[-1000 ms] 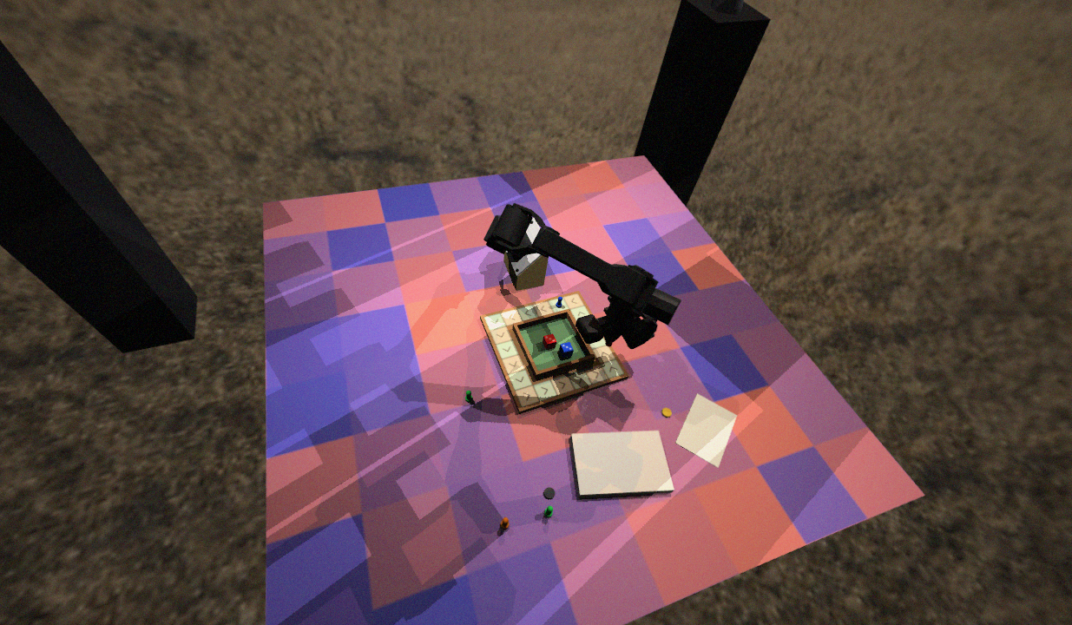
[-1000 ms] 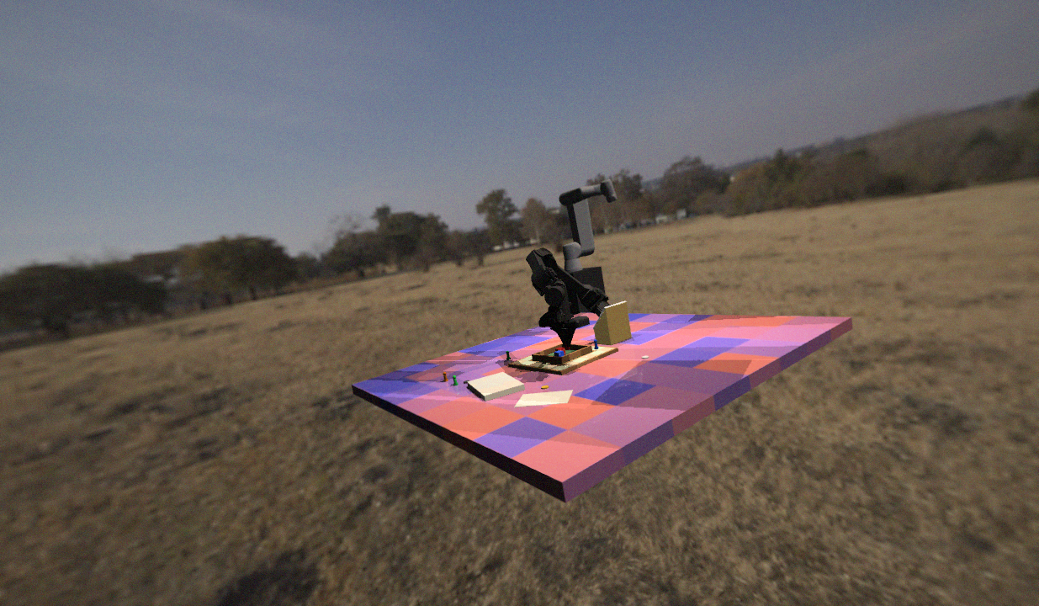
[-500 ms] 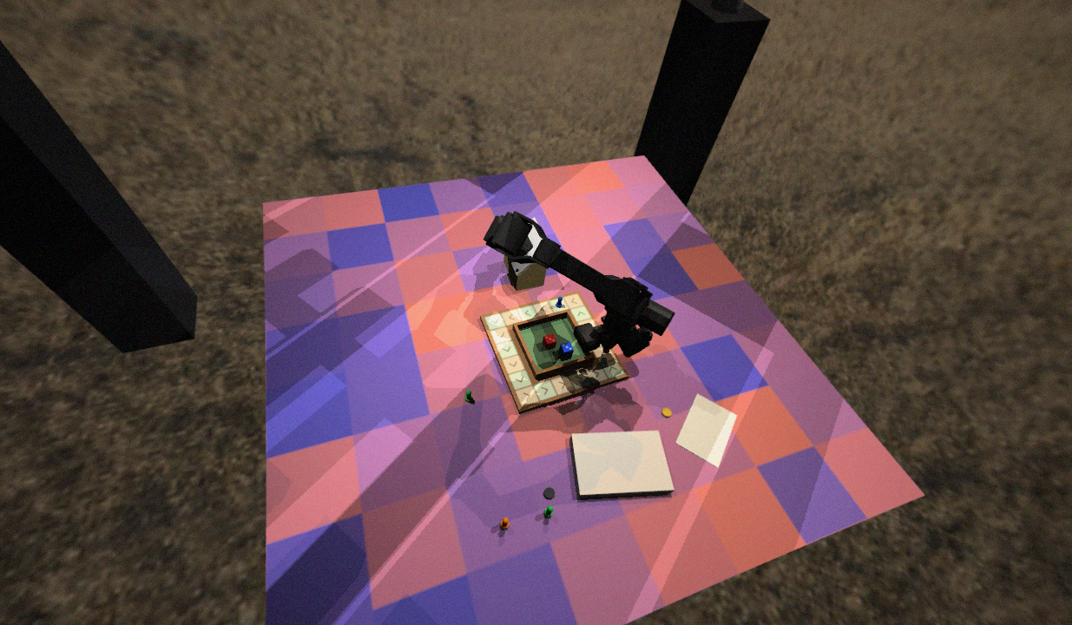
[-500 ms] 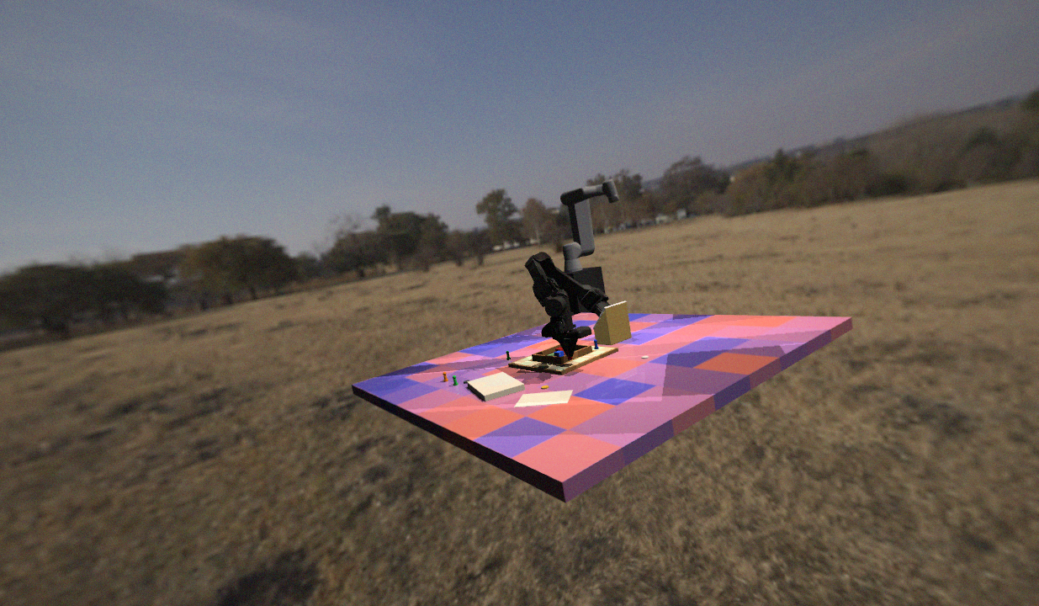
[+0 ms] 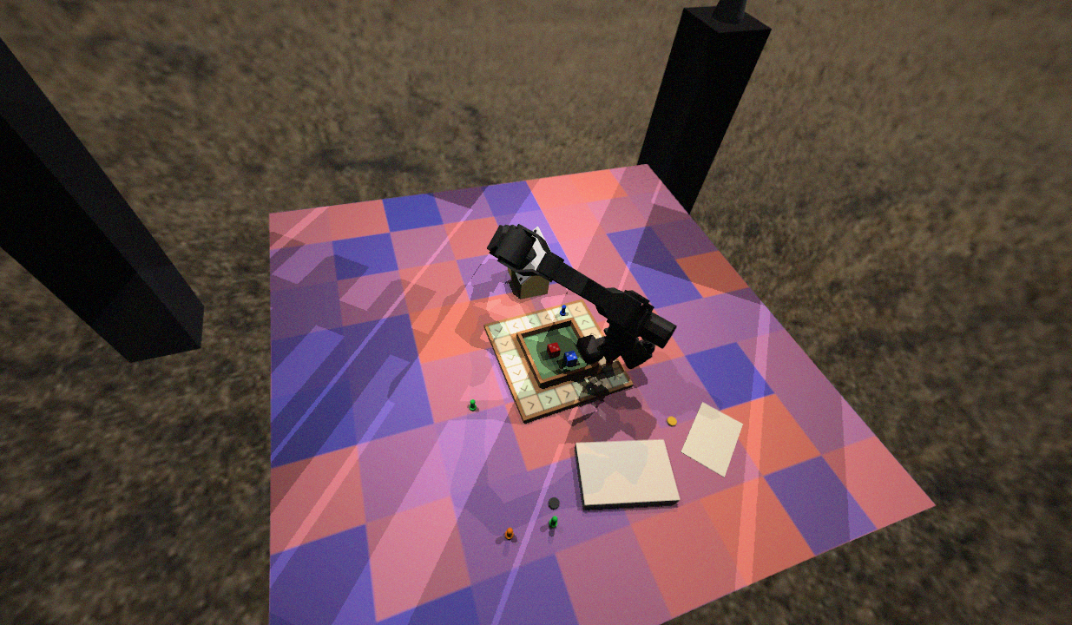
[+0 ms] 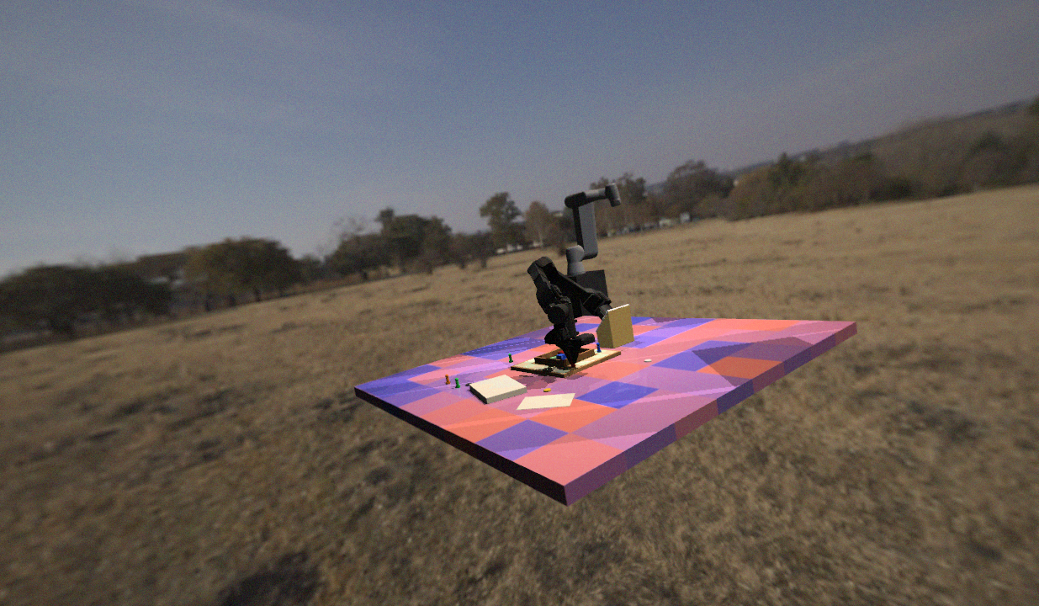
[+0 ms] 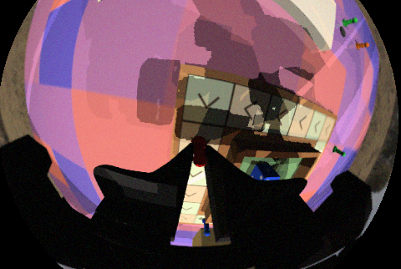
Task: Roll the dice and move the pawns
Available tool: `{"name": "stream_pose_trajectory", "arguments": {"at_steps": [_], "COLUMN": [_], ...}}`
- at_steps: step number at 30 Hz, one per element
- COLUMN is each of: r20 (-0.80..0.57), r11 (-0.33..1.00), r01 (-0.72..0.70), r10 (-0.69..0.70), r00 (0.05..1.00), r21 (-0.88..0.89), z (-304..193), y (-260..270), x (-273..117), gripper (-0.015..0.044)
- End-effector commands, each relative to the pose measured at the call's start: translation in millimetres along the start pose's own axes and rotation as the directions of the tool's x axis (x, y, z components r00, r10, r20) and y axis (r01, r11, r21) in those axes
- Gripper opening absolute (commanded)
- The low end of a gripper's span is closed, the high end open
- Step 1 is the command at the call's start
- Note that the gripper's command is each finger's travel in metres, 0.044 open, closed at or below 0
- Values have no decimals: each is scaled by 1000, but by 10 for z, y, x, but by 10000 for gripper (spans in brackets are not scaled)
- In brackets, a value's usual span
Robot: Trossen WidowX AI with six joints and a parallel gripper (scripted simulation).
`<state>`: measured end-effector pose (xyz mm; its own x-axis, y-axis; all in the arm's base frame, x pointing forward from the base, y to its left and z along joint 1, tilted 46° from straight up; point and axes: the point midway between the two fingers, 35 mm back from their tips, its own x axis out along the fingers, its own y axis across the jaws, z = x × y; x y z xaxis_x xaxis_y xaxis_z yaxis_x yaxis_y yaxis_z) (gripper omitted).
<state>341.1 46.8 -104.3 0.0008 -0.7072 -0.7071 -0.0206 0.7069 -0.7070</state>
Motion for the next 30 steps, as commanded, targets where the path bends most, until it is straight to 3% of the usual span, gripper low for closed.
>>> {"name": "stream_pose_trajectory", "arguments": {"at_steps": [1,13,16,20,29,30], "r20": [1,0,-3,-4,-6,-7], "r11": [1000,1000,1000,1000,1000,1000], "r01": [-1,0,4,5,-5,-5], "r10": [1,0,-4,-5,5,5], "r00": [1000,1000,1000,1000,1000,1000], "r21": [2,0,-6,-7,1,2], "z": [5,7,-8,-11,-903,-1026], "y": [-1,2,-1,-2,-81,-107], "x": [-8,-109,-443,-469,-622,-625], "gripper": [131,440,440,440,204,200]}}
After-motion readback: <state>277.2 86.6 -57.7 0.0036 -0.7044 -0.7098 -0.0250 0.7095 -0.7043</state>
